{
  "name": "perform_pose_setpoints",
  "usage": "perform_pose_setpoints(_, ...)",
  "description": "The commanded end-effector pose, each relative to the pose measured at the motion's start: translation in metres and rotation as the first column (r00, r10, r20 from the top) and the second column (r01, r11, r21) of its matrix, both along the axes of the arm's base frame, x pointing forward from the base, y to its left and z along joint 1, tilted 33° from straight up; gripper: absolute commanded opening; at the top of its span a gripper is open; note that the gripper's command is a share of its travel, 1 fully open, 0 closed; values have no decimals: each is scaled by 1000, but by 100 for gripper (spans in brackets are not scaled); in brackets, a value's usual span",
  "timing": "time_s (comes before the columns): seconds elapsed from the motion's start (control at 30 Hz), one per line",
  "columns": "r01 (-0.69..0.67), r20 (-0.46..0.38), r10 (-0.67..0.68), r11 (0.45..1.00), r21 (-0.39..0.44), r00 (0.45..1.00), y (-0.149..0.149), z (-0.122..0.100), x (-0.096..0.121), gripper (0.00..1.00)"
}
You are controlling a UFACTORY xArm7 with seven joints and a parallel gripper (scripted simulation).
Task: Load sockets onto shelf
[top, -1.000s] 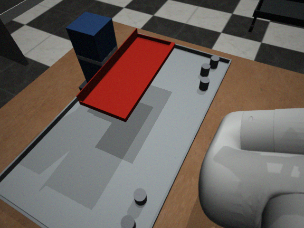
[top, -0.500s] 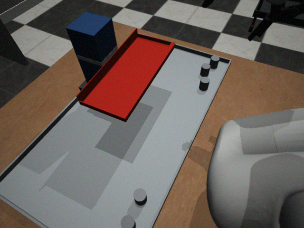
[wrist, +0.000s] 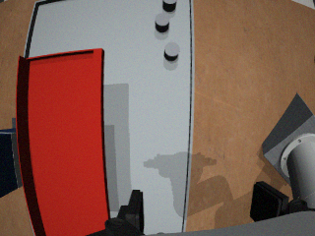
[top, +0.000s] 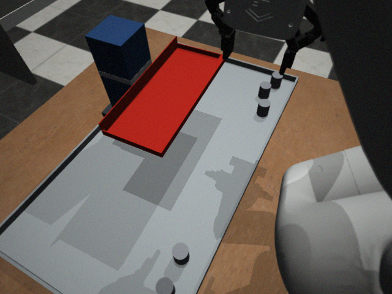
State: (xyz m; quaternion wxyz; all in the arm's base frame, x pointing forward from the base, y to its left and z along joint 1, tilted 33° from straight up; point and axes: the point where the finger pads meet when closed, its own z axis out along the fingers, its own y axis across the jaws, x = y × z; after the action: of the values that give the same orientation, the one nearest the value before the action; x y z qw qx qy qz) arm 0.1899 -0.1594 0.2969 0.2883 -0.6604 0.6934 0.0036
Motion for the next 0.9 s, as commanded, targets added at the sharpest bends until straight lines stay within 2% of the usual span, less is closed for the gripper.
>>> perform_pose_setpoints(0.0,-6,-10,6,1000,-10,1000,-2,-2,5,100)
perform_pose_setpoints(0.13,-6,-10,6,1000,-10,1000,-2,-2,5,100)
perform_pose_setpoints(0.17,-6,-10,6,1000,-10,1000,-2,-2,5,61)
perform_pose_setpoints(0.33,54,-39,-53,998,14,998,-8,-5,5,61)
perform_pose_setpoints(0.53,285,-159,-269,954,91,950,-31,-20,4,61)
perform_pose_setpoints(0.63,285,-159,-269,954,91,950,-31,-20,4,61)
perform_pose_setpoints(0.7,423,-238,-386,898,124,891,-45,-29,3,61)
perform_pose_setpoints(0.77,423,-238,-386,898,124,891,-45,-29,3,61)
perform_pose_setpoints(0.8,496,-283,-446,857,137,849,-53,-35,2,61)
perform_pose_setpoints(0.83,496,-283,-446,857,137,849,-53,-35,2,61)
perform_pose_setpoints(0.87,570,-331,-503,808,147,798,-61,-41,0,61)
